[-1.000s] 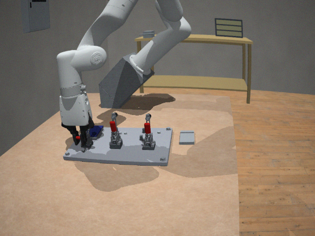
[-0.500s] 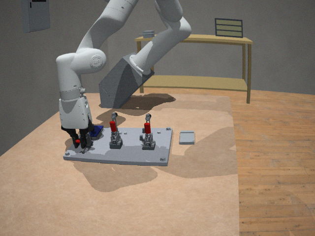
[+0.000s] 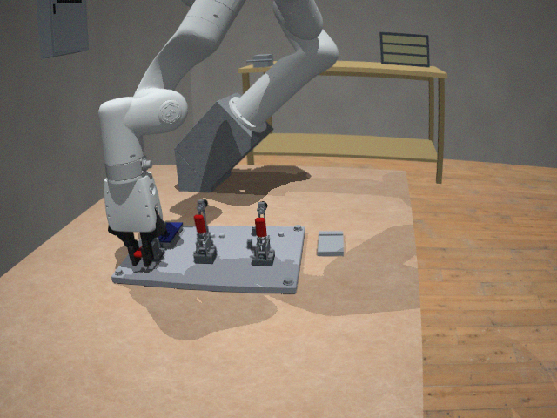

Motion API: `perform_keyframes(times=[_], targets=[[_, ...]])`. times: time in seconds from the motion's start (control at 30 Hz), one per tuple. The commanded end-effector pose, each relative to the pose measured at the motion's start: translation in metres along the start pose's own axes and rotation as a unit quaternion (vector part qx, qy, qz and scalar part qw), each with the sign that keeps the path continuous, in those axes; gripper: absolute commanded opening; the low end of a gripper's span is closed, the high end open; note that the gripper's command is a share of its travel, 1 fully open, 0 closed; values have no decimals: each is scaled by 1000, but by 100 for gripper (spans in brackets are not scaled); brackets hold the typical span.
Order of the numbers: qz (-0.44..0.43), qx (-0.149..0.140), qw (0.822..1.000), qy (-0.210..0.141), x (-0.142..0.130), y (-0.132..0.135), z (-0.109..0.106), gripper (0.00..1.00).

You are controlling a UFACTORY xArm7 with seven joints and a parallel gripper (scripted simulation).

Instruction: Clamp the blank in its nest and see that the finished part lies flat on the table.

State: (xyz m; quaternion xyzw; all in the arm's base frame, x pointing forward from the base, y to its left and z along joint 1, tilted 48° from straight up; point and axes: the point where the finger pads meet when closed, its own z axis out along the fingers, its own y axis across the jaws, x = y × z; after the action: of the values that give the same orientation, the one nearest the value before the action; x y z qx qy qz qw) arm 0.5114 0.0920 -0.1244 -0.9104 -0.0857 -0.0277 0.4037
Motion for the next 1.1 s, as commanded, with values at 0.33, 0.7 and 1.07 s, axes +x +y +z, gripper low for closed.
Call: perform_keyframes(times=[0.33, 0.7, 1.07], targets=[[1, -2, 1000, 1, 1, 2, 1, 0], [1, -2, 1000, 1, 1, 2, 1, 0], [1, -2, 1000, 1, 3, 2, 4, 0]])
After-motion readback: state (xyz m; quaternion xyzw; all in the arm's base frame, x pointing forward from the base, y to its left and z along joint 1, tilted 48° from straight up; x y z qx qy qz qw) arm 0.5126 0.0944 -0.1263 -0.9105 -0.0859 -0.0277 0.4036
